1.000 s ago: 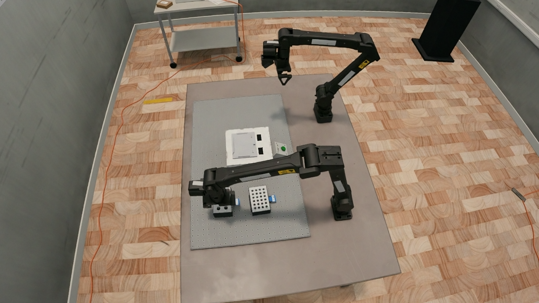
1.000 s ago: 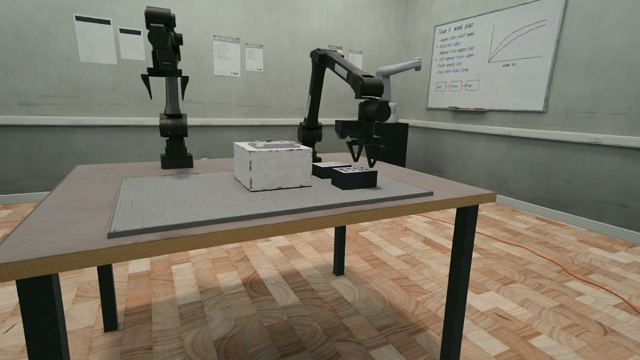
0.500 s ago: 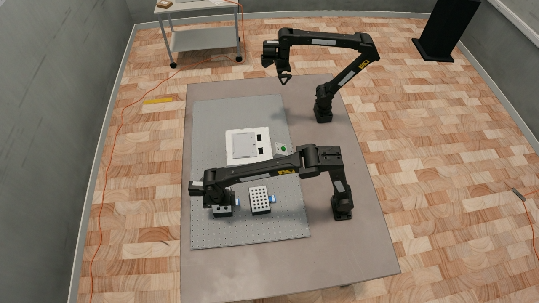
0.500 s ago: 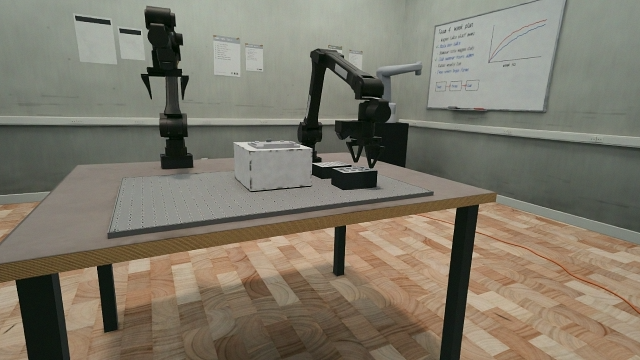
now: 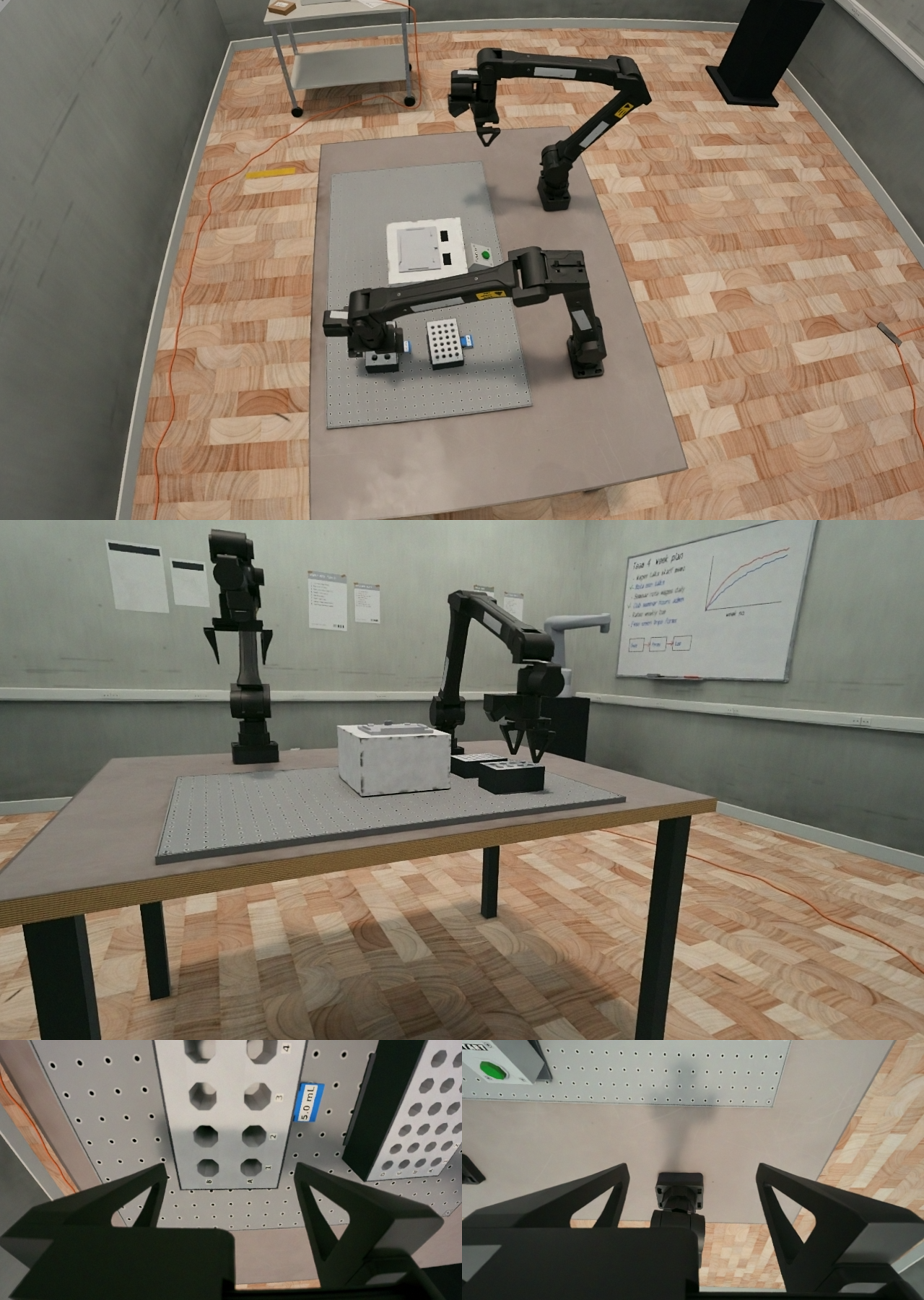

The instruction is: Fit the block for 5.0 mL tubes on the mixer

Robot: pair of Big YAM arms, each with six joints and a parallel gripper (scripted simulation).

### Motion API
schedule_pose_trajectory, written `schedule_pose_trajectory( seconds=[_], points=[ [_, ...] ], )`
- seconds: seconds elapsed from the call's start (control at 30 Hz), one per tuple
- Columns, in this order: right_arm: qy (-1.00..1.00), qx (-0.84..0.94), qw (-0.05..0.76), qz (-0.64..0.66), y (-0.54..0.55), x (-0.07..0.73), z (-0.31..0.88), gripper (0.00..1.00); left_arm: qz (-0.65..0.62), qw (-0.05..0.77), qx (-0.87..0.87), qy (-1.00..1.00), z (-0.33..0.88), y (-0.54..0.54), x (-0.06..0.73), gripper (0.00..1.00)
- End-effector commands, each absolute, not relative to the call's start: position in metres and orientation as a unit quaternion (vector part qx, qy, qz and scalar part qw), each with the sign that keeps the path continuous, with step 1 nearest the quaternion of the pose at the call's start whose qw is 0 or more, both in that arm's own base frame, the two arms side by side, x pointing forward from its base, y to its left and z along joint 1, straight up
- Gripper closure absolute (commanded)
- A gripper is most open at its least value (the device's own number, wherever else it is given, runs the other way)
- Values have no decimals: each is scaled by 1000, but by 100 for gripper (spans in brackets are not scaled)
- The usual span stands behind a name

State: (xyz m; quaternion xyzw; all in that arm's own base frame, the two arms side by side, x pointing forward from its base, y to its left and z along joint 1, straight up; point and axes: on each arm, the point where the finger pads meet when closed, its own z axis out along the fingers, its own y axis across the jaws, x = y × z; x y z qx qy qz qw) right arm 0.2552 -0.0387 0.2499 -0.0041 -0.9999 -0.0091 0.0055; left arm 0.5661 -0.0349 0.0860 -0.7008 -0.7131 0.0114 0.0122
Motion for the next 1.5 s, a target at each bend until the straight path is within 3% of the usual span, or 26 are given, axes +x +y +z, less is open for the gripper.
schedule_pose_trajectory(
  seconds=[0.0,1.47],
  points=[
    [-1000,-5,1,-6,-43,260,258,0,-8,-8,-707,-707,114,-42,583,0],
    [-1000,-6,12,-9,-42,254,249,0,0,2,-706,-709,98,-42,582,0]
  ],
)
